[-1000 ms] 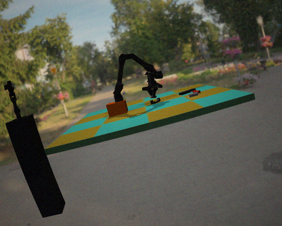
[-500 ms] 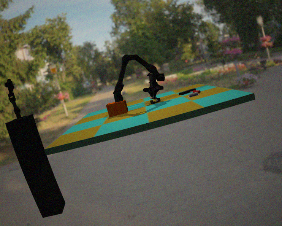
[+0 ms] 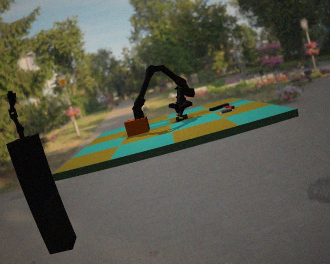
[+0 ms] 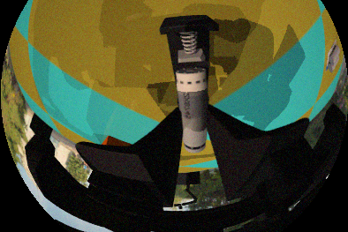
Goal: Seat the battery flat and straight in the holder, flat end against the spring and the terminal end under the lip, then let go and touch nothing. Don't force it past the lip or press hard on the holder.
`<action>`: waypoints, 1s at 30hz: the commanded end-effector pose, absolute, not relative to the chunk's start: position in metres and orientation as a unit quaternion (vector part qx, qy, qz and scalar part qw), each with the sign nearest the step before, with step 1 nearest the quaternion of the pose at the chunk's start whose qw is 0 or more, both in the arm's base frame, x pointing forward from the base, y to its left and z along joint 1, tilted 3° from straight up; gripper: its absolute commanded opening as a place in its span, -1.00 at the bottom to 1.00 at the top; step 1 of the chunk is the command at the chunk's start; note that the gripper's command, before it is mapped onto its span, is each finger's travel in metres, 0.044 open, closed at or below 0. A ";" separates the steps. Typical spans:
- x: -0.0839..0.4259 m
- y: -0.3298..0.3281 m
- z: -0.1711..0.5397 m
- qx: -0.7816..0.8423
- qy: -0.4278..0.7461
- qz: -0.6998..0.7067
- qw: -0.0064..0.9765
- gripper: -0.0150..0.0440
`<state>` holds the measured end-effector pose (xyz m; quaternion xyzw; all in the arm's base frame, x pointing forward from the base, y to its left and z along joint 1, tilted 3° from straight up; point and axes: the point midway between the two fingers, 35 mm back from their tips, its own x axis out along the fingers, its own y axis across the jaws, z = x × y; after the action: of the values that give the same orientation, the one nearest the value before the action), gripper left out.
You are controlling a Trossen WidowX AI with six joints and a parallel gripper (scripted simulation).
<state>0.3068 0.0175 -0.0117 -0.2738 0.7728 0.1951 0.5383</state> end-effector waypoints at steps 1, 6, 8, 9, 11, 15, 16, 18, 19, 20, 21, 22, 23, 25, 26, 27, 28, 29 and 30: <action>0.309 0.018 -0.013 -0.277 0.780 0.189 0.529 -0.27; 0.310 0.019 -0.015 -0.280 0.789 0.184 0.515 -0.27; 0.311 0.020 -0.016 -0.281 0.793 0.182 0.509 -0.27; 0.311 0.020 -0.016 -0.282 0.794 0.182 0.507 -0.27; 0.311 0.020 -0.016 -0.282 0.796 0.181 0.505 -0.27; 0.312 0.021 -0.017 -0.281 0.796 0.181 0.505 -0.27; 0.313 0.021 -0.017 -0.281 0.796 0.181 0.505 -0.27; 0.314 0.022 -0.017 -0.280 0.796 0.182 0.505 -0.27; 0.315 0.023 -0.017 -0.280 0.796 0.182 0.505 -0.27; 0.315 0.023 -0.017 -0.280 0.796 0.182 0.505 -0.27; 0.316 0.024 -0.017 -0.280 0.796 0.182 0.505 -0.27; 0.316 0.024 -0.017 -0.279 0.796 0.182 0.505 -0.27; 0.317 0.025 -0.017 -0.279 0.796 0.182 0.505 -0.27; 0.318 0.025 -0.018 -0.279 0.796 0.182 0.505 -0.27; 0.319 0.026 -0.018 -0.279 0.796 0.183 0.505 -0.27; 0.319 0.026 -0.018 -0.279 0.796 0.183 0.505 -0.27; 0.320 0.027 -0.018 -0.279 0.797 0.183 0.505 -0.27; 0.320 0.027 -0.018 -0.278 0.797 0.183 0.505 -0.27; 0.321 0.028 -0.018 -0.278 0.797 0.183 0.504 -0.27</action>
<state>0.3169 0.0251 -0.0176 -0.2811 0.7979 0.1831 0.5008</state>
